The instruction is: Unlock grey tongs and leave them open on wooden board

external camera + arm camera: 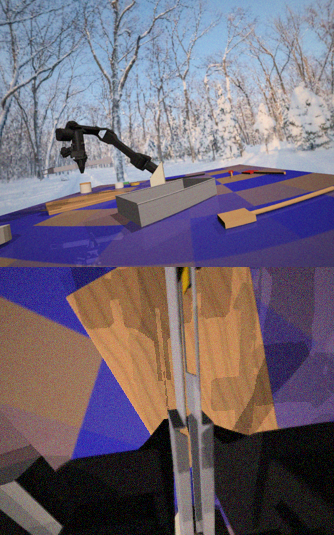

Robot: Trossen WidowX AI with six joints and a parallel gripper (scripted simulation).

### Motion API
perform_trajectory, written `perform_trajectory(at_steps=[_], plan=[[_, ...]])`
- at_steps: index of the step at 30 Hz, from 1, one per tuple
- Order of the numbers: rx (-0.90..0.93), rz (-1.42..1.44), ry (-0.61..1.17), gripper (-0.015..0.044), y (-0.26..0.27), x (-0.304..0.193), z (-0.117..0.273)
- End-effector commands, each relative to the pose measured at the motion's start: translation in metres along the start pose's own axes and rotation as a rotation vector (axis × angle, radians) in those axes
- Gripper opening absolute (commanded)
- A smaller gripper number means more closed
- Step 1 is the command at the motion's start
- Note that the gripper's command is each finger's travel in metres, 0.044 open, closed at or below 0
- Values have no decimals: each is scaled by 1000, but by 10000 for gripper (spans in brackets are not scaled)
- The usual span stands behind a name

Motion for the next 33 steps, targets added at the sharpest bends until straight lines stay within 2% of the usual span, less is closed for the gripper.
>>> perform_trajectory(at_steps=[1, 16, 33], plan=[[6, 73, -9, -150, -24, -1, 3], [-27, 326, -46, -150, -99, -14, 17], [18, 287, -78, -150, -103, -18, 13]])
Point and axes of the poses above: the point midway between the two fingers, 35 mm back from their tips, its own z axis back along the fingers, its own y axis across the jaws, x = y × z, the point moved 1 cm from there along z, back along the fingers, and after that the axes turned 7 degrees about z, right-handed, at the moved point
